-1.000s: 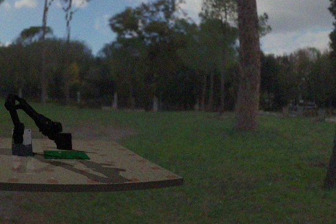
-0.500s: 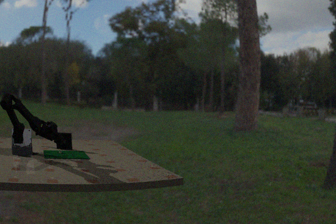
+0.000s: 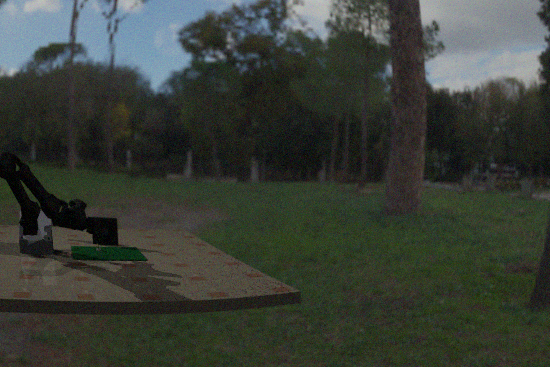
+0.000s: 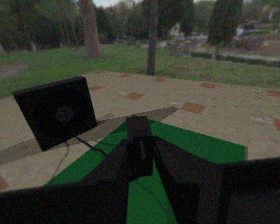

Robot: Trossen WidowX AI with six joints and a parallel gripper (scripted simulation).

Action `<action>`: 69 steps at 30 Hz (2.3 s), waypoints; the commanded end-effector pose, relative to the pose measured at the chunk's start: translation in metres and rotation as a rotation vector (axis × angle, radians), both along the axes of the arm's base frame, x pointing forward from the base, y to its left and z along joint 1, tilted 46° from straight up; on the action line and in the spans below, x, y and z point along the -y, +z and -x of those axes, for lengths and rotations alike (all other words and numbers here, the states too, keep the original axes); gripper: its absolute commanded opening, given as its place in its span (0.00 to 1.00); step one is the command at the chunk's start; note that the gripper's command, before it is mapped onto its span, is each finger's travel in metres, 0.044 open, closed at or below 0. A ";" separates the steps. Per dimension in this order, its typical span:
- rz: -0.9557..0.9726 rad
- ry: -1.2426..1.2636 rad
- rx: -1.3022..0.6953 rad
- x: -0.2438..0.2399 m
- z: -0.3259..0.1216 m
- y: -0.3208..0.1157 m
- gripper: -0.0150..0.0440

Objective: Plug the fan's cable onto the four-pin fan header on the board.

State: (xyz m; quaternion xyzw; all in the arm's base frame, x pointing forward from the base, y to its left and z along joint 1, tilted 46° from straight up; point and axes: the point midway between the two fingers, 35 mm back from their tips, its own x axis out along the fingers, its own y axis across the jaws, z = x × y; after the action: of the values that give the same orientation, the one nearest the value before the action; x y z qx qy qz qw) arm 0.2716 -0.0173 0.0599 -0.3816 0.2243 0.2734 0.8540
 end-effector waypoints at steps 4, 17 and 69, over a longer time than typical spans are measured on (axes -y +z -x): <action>0.000 -0.001 -0.003 -0.003 0.000 0.003 0.25; 0.000 0.002 -0.009 -0.007 0.000 0.005 0.25; 0.003 0.005 -0.016 0.028 0.003 -0.015 0.25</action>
State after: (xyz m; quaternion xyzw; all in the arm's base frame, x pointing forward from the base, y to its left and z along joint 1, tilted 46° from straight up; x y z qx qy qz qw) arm 0.2676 -0.0441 0.0460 -0.3797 0.2334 0.2762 0.8515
